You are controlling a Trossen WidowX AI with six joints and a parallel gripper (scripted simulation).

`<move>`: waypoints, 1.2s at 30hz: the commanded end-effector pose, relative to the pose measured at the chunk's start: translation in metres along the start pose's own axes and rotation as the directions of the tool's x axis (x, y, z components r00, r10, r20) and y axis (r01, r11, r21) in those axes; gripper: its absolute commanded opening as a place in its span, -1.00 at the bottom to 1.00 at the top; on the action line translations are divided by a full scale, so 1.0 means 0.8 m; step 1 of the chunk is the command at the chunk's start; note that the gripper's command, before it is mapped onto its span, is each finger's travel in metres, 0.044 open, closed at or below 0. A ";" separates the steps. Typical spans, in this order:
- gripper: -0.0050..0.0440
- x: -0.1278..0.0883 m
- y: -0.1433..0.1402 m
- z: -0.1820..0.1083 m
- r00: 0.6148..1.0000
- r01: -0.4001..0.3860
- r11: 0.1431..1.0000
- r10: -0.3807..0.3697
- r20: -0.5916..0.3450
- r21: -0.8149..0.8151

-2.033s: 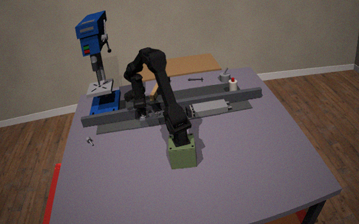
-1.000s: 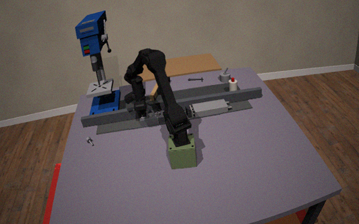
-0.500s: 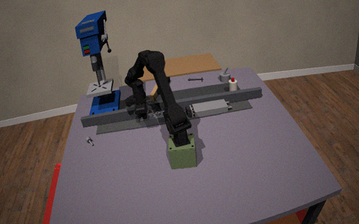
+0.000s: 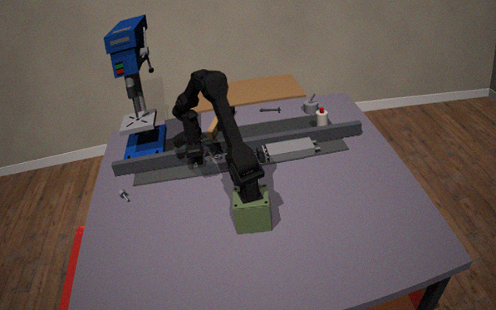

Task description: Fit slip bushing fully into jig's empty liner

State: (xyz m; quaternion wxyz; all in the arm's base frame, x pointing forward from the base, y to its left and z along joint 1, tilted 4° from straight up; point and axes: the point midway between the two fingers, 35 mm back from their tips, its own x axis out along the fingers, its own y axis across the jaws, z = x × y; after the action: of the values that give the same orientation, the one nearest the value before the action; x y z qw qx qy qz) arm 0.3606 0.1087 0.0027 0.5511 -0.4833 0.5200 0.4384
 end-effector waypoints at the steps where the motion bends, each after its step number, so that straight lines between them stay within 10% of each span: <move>1: 0.09 -0.010 -0.005 0.002 1.000 0.023 1.000 -0.023 0.011 0.001; 28: 0.10 -0.038 -0.010 0.005 0.999 0.041 0.999 -0.041 0.023 -0.001; 36: 0.69 -0.026 -0.005 0.002 1.000 0.021 1.000 -0.021 0.011 0.001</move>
State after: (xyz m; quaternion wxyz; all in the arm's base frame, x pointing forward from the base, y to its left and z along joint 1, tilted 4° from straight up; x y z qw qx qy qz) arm 0.3602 0.1086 0.0167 0.5516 -0.4835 0.5195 0.4382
